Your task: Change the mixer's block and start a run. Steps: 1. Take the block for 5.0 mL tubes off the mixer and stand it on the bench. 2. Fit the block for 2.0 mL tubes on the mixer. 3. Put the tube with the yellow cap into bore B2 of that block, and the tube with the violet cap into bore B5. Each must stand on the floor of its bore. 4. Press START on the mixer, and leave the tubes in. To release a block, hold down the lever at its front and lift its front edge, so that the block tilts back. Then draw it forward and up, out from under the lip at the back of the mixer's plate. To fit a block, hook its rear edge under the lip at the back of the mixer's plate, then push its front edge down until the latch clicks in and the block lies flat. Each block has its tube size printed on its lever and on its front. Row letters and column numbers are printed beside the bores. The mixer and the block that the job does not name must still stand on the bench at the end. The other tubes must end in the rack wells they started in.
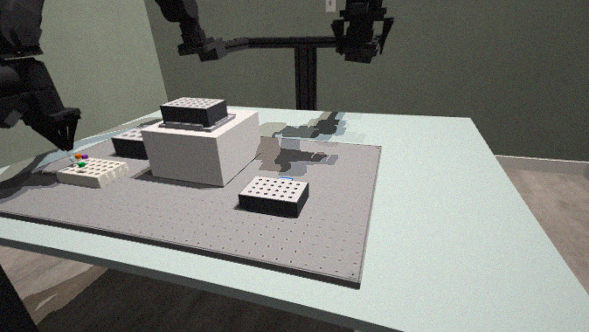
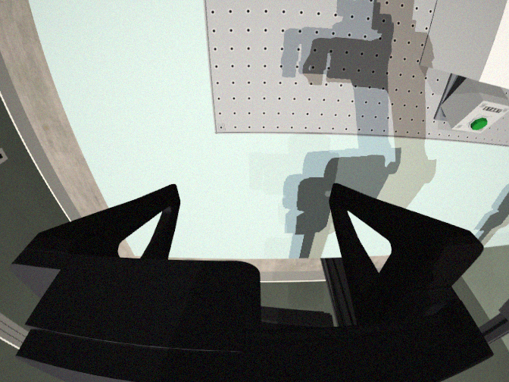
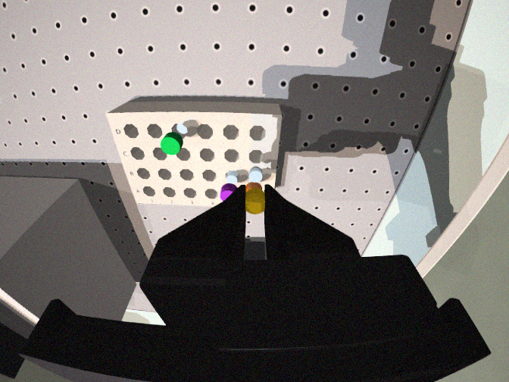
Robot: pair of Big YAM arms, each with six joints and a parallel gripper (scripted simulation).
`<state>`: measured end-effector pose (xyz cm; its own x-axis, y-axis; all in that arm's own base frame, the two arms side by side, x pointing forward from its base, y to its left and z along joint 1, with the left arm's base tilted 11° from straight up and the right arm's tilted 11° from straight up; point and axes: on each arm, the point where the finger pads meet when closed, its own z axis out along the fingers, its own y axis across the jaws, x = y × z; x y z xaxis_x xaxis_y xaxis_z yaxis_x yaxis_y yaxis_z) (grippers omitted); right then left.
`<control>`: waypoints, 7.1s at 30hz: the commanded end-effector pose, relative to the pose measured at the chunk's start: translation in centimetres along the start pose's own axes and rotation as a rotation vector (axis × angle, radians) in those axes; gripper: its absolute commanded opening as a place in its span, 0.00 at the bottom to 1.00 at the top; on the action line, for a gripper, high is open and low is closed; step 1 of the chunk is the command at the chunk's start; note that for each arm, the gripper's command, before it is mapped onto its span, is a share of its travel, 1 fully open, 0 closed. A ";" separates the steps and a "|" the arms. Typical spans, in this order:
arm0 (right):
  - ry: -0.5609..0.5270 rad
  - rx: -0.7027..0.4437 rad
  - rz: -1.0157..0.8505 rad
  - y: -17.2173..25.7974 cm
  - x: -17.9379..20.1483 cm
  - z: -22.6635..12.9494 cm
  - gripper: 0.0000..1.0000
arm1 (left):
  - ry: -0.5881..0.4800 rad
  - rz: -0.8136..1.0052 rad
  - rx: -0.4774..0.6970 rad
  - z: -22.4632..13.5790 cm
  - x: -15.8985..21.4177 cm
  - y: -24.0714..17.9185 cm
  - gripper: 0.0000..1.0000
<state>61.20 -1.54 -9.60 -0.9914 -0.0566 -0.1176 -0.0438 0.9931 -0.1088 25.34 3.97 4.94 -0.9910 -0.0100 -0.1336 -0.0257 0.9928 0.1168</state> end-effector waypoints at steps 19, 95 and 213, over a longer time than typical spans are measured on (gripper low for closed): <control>-0.066 0.002 0.005 0.7 -2.1 -6.0 0.09 | -0.048 -0.033 -0.009 -0.9 -1.4 0.6 1.00; -0.003 0.003 0.027 21.6 8.4 -17.7 0.09 | -0.031 -0.028 -0.007 -0.6 -0.8 0.5 1.00; -0.023 0.002 0.032 33.2 11.2 -15.4 0.09 | -0.025 -0.023 -0.004 -0.7 -1.0 0.5 1.00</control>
<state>45.79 32.38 0.90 -0.9912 -0.0248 -0.1297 -0.0101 0.9936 -0.1127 25.18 3.95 4.78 -0.9914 -0.0100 -0.1306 -0.0254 0.9928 0.1167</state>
